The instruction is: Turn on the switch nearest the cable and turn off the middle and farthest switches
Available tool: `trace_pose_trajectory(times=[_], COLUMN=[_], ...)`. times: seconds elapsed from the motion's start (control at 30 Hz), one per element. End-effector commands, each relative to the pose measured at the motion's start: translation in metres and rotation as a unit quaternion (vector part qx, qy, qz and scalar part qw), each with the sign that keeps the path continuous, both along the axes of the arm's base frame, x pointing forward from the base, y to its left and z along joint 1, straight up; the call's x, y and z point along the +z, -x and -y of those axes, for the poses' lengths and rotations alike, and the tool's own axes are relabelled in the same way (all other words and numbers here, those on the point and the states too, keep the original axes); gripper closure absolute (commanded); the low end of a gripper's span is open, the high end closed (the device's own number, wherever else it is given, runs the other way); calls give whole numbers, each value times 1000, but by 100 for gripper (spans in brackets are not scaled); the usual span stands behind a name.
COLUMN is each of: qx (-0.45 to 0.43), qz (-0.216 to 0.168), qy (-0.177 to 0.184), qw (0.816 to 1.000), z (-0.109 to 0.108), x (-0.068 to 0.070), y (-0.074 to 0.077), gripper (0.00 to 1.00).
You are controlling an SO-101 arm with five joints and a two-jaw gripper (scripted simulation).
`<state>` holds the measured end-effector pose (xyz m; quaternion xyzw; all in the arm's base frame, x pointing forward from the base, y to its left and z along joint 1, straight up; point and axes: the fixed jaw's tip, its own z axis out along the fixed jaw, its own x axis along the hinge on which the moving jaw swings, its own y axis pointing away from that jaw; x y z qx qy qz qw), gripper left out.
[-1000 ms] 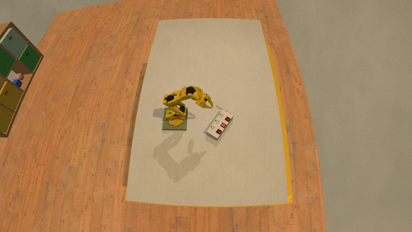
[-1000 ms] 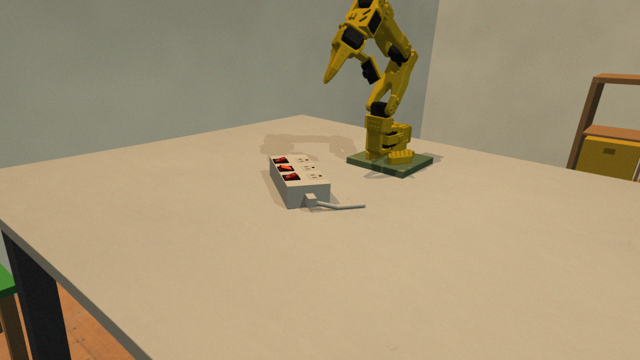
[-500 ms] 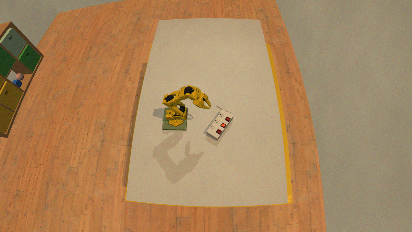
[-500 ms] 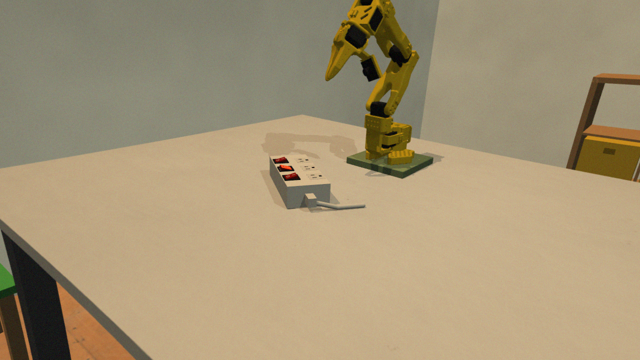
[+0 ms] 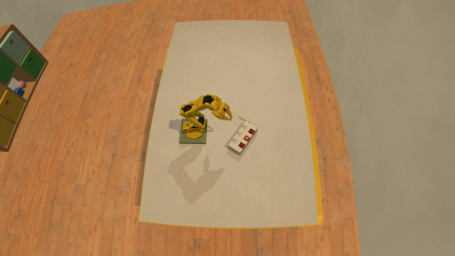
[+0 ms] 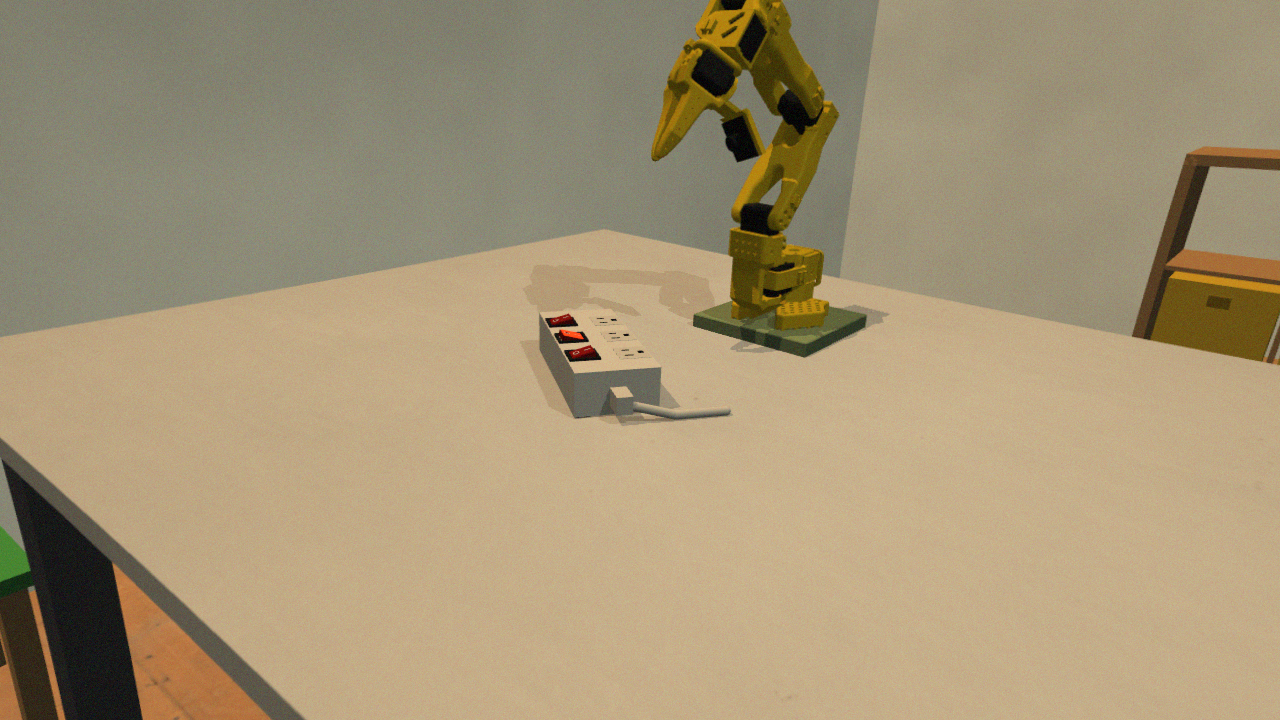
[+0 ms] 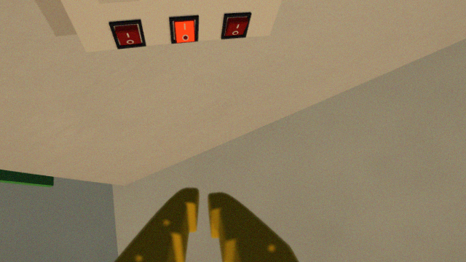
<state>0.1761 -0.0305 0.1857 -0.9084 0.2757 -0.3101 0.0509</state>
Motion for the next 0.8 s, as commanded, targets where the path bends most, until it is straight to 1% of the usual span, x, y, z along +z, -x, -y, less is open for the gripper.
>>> trace_pose_trajectory(times=[0.0,0.17,0.27,0.37,0.53,0.6,0.77], qx=[0,0,-2,-4,-9,-9,-15], qz=[6,2,-13,-39,-101,-101,-163], qy=[3,2,0,-6,-17,-17,-28], qw=[1000,1000,1000,999,995,995,986], z=[1,1,1,2,2,2,2], x=[3,2,-3,-12,-32,-32,-52], y=[2,1,0,-1,-3,-3,-2], gripper=[100,100,100,100,100,100,100])
